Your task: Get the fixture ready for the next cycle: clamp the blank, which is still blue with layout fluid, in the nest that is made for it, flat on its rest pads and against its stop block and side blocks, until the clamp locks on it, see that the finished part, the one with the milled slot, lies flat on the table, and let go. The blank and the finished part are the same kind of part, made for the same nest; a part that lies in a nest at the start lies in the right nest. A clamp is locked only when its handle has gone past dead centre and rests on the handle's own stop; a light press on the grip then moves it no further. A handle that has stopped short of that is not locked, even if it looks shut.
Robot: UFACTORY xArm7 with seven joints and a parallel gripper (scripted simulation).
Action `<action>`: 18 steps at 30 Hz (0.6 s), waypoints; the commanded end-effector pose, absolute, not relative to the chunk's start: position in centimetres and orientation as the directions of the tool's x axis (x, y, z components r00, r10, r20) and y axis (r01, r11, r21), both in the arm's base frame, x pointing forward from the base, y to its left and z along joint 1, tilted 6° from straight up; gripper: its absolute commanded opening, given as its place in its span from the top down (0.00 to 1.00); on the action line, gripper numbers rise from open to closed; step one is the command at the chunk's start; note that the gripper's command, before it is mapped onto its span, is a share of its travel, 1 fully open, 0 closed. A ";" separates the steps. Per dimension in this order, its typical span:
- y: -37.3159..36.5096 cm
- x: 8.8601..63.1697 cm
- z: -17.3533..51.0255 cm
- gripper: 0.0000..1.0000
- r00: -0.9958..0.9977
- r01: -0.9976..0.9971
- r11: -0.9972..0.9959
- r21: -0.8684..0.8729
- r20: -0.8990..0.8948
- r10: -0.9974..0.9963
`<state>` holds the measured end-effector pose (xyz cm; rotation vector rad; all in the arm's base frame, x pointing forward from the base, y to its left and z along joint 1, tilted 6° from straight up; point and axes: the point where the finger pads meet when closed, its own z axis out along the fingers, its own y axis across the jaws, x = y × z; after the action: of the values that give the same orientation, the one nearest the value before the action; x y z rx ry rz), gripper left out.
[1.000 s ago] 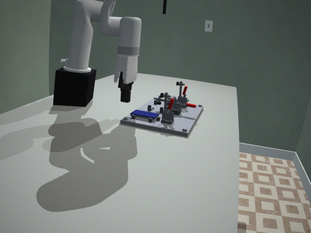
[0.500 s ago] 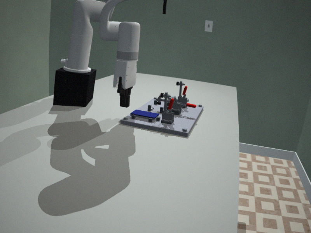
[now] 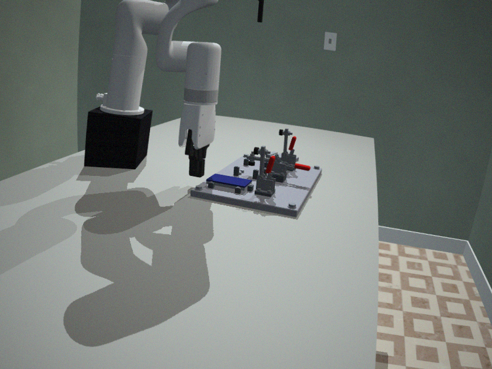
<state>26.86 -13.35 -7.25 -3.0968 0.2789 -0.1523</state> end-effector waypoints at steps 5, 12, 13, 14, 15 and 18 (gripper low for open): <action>-13.4 27.0 -7.3 1.00 0.979 -0.177 -0.984 -0.036 0.097 -0.180; -13.5 27.1 -7.6 1.00 0.979 -0.177 -0.984 -0.036 0.097 -0.180; -13.5 27.1 -7.6 1.00 0.979 -0.177 -0.984 -0.036 0.097 -0.180; -13.5 27.1 -7.6 1.00 0.979 -0.177 -0.984 -0.036 0.097 -0.180; -13.5 27.1 -7.6 1.00 0.979 -0.177 -0.984 -0.036 0.097 -0.180; -13.5 27.1 -7.6 1.00 0.979 -0.177 -0.984 -0.036 0.097 -0.180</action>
<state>27.00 -13.42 -7.65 -3.0969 0.2795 -0.1527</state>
